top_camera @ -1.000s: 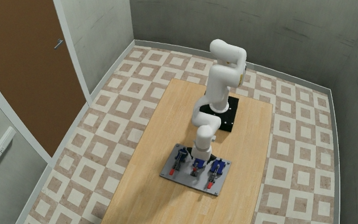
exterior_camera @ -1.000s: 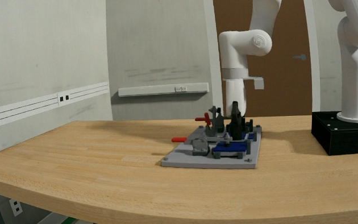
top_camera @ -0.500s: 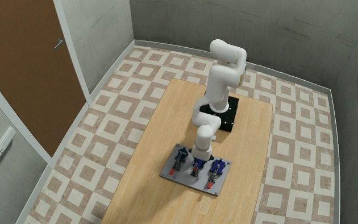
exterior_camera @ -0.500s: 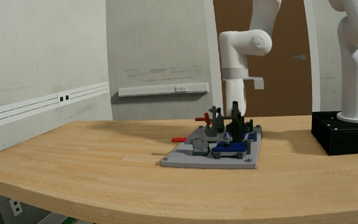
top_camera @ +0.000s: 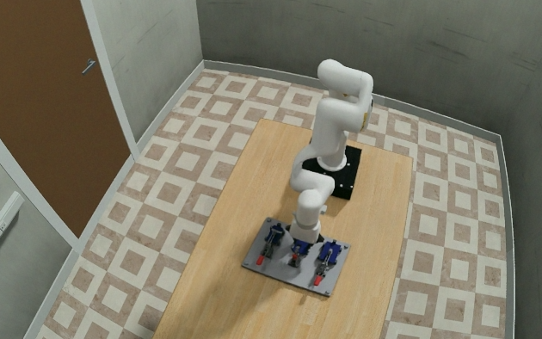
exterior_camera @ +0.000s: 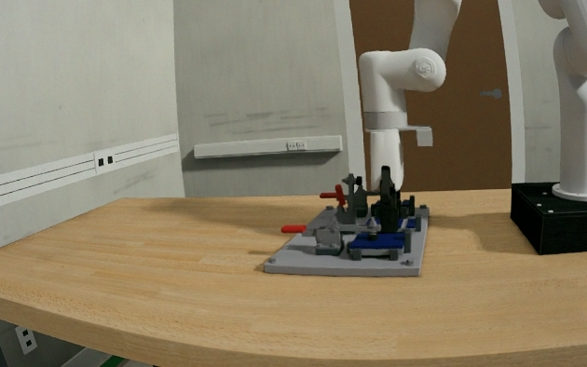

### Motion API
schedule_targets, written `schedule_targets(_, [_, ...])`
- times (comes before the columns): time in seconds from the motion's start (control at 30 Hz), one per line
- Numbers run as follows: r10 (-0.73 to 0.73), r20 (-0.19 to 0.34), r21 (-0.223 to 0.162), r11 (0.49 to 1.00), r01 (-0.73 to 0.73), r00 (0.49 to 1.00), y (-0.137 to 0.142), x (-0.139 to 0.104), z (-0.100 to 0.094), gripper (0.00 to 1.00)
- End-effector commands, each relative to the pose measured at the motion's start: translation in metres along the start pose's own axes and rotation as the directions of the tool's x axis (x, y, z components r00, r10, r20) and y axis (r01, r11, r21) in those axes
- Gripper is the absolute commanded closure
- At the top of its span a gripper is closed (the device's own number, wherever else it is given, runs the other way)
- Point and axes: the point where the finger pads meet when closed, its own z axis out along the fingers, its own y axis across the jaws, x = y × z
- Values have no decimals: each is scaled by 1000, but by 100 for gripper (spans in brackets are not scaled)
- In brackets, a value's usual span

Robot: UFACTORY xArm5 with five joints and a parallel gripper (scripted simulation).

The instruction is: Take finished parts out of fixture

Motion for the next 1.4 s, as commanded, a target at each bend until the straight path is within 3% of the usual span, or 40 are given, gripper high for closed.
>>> schedule_targets(0.0, [0,4,0,1000,0,1000,0,-1,-1,100])
schedule_targets(0.97, [0,4,0,1000,0,1000,0,-1,-3,100])
schedule_targets(1.37, [0,4,0,1000,0,1000,0,-1,-12,100])
